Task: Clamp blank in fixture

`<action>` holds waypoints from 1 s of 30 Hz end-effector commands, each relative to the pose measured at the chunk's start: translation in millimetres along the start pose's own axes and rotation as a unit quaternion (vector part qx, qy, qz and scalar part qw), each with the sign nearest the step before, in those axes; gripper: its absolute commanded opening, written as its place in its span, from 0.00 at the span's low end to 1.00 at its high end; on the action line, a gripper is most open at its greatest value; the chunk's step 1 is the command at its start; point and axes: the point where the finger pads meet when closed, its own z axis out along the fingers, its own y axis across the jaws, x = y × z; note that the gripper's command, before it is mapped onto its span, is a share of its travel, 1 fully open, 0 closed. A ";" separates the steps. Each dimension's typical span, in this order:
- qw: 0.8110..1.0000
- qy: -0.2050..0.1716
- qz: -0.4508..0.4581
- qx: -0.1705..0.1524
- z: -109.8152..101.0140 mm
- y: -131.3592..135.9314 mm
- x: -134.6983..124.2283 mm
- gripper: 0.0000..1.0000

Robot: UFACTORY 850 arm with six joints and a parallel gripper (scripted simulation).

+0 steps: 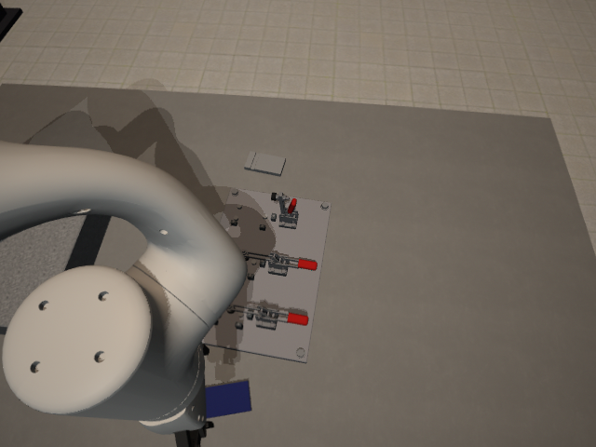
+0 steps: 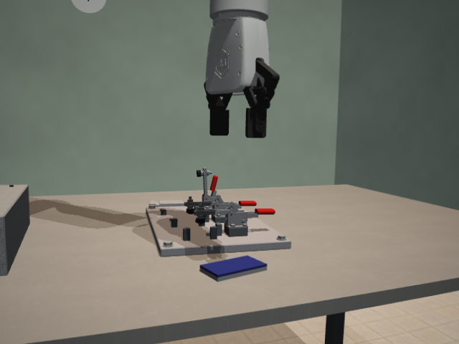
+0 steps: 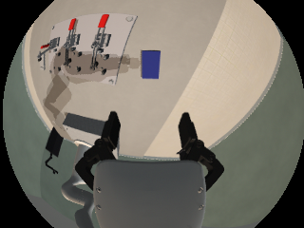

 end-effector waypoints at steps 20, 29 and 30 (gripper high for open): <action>1.000 0.001 0.000 -0.001 16.2 0.6 0.7 0.99; 1.000 0.001 0.000 -0.001 57.5 0.7 0.8 0.99; 1.000 0.001 0.000 -0.001 63.1 0.7 0.8 0.99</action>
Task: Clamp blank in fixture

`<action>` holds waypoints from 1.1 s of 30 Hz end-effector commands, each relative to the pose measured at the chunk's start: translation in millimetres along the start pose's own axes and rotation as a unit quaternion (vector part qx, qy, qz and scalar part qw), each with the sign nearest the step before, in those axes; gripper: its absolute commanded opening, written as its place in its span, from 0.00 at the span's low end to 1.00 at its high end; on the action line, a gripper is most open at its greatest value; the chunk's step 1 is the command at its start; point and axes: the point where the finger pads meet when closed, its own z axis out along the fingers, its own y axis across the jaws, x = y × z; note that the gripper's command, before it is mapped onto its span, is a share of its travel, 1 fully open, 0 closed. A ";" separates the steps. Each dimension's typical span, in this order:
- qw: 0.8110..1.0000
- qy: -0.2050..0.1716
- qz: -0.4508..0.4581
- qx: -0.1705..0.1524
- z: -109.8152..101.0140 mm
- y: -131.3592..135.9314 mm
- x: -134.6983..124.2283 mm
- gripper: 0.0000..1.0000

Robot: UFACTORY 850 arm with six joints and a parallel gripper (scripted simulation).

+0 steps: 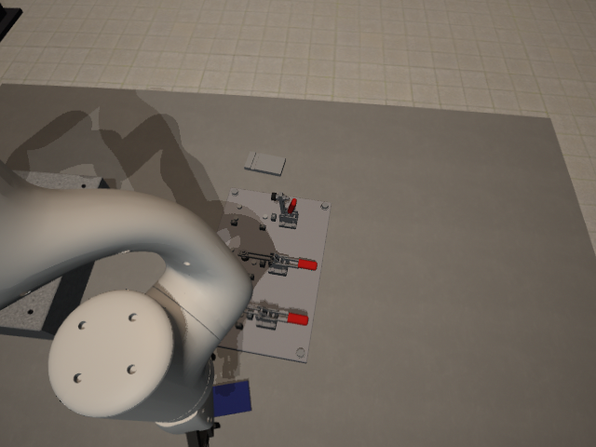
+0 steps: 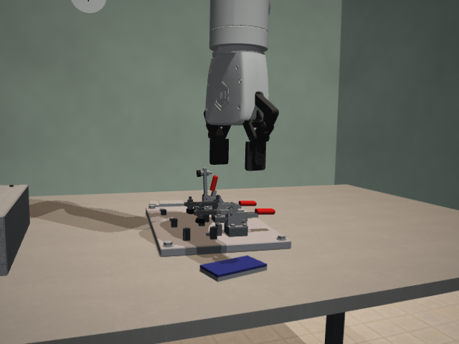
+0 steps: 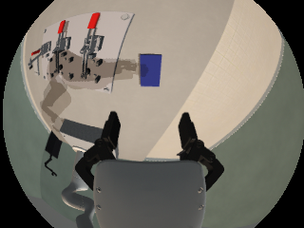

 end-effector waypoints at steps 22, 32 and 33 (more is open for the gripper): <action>1.000 0.000 0.000 0.000 103.9 0.4 0.5 0.99; 1.000 0.000 0.000 0.000 117.7 0.4 0.5 0.99; 1.000 0.000 0.000 0.000 117.9 0.4 0.5 0.99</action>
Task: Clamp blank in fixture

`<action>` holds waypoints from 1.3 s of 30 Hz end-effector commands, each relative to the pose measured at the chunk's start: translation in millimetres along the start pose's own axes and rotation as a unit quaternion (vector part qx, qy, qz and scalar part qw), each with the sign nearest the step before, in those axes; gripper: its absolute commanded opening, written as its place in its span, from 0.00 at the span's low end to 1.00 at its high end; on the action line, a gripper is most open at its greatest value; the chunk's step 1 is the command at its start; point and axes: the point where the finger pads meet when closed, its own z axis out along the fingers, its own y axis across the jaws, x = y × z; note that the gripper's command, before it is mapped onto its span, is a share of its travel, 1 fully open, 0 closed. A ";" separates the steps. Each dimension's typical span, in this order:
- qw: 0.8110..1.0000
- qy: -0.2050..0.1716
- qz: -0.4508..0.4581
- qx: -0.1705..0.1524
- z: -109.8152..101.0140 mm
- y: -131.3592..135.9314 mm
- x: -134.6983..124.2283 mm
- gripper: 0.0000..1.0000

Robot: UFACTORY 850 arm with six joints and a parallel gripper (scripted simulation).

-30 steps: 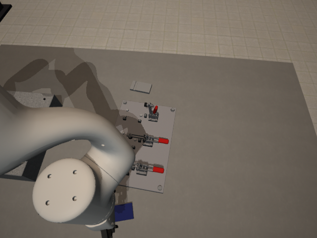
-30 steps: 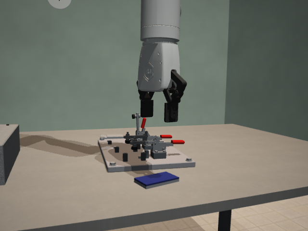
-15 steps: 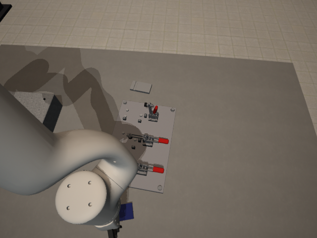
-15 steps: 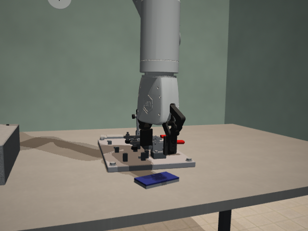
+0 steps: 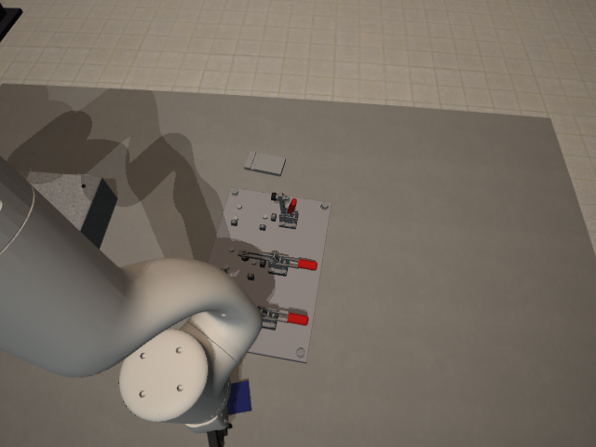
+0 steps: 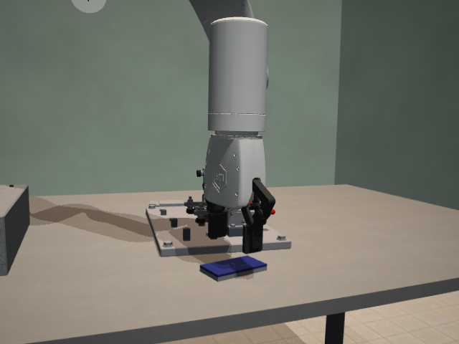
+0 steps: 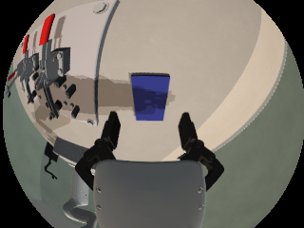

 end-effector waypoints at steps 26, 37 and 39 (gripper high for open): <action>1.000 0.001 0.000 -0.001 16.3 1.0 1.1 0.99; 1.000 0.001 0.000 -0.001 29.6 1.1 1.1 0.99; 1.000 0.001 0.000 -0.001 29.7 1.1 1.1 0.99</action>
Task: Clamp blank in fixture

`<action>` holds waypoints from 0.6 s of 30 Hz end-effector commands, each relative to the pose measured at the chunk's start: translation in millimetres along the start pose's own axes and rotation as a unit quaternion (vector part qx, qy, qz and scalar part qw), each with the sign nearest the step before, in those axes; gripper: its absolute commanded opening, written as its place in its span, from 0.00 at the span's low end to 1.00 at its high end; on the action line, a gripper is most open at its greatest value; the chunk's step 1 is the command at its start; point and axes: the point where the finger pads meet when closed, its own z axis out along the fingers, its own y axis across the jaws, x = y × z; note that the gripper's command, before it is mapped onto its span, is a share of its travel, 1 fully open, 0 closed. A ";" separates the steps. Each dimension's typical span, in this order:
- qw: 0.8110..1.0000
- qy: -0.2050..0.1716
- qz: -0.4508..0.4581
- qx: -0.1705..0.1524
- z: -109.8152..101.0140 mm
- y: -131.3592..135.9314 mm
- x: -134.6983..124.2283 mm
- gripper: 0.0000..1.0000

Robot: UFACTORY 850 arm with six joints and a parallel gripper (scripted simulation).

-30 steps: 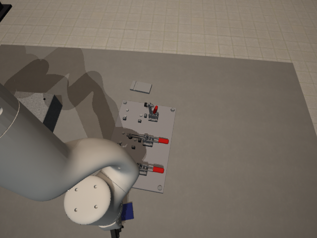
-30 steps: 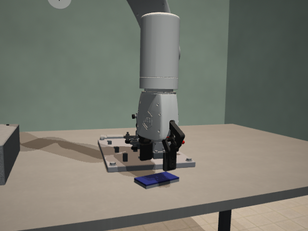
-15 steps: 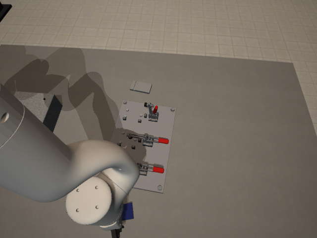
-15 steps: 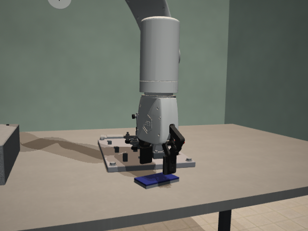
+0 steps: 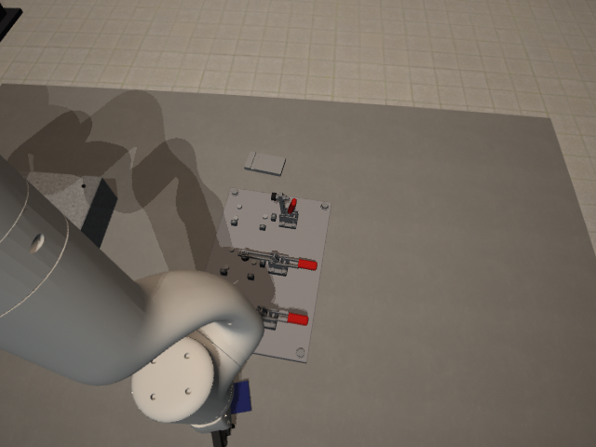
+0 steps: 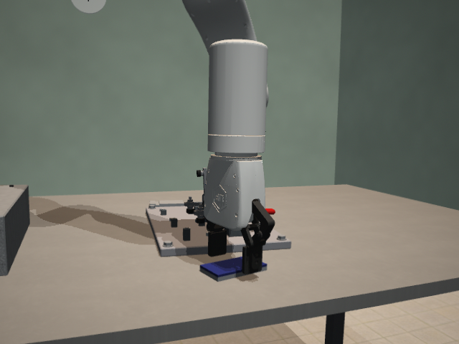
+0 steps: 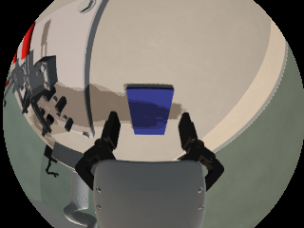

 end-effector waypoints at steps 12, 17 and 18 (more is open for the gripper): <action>1.000 0.001 0.000 -0.001 -0.1 0.9 1.0 0.00; 1.000 0.001 0.000 -0.001 -0.1 0.9 1.0 0.00; 1.000 0.001 0.000 -0.001 -0.1 0.9 1.0 0.00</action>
